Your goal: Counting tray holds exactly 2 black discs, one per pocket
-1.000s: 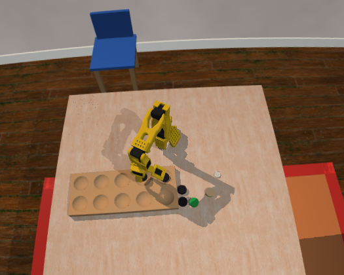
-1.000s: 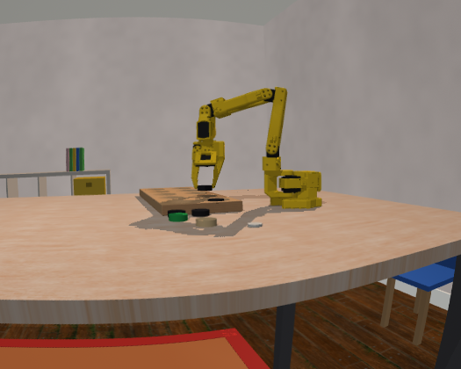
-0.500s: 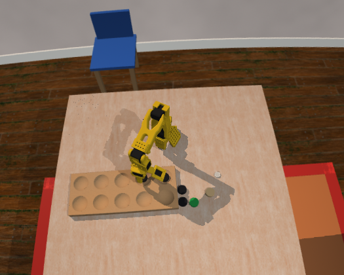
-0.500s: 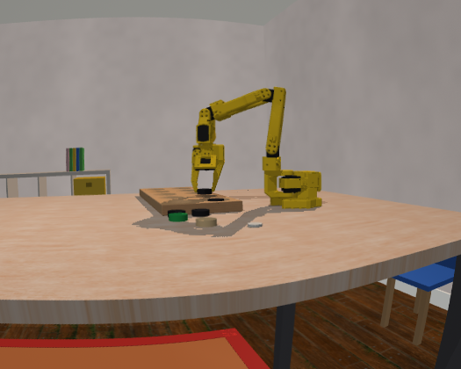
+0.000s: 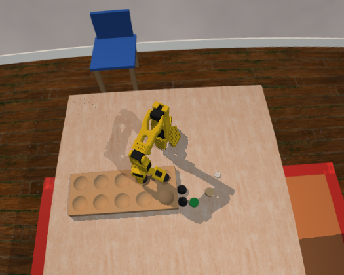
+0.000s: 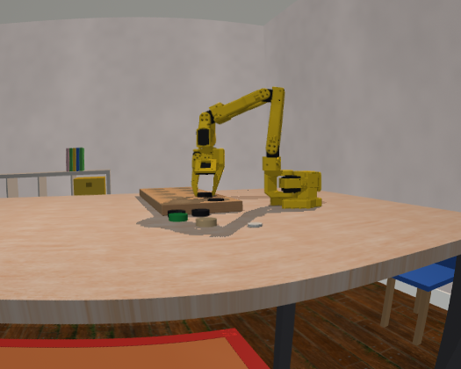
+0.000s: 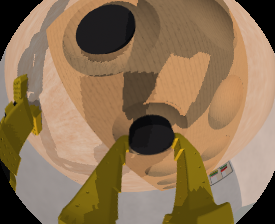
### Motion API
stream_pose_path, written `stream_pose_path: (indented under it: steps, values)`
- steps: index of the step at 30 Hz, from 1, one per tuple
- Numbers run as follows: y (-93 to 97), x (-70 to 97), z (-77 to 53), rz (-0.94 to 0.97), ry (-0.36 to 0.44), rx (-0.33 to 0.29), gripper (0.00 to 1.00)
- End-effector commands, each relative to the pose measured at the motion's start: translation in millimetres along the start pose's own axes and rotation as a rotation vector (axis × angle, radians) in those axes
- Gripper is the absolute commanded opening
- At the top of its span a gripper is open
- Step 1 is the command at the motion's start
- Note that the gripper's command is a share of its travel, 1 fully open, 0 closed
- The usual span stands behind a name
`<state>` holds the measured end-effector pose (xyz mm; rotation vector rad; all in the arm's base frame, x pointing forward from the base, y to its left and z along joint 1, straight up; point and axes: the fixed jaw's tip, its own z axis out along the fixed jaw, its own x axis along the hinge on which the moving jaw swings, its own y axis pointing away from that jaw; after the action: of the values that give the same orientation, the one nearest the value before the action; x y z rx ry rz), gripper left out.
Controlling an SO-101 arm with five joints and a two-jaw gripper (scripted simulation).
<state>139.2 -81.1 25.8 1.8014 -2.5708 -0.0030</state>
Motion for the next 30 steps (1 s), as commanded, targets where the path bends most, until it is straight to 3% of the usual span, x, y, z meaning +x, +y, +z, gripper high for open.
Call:
stream_pose_path:
  steps: [1,16,25,30]
  values:
    - [-10.5,2.3,-9.3,0.01,0.011,0.076,0.0]
    - [-10.2,2.1,-9.1,0.009,0.011,0.076,0.01]
    - [-10.2,2.1,-9.1,0.009,0.011,0.076,0.23]
    - [-10.2,2.1,-9.1,0.009,0.011,0.076,0.27]
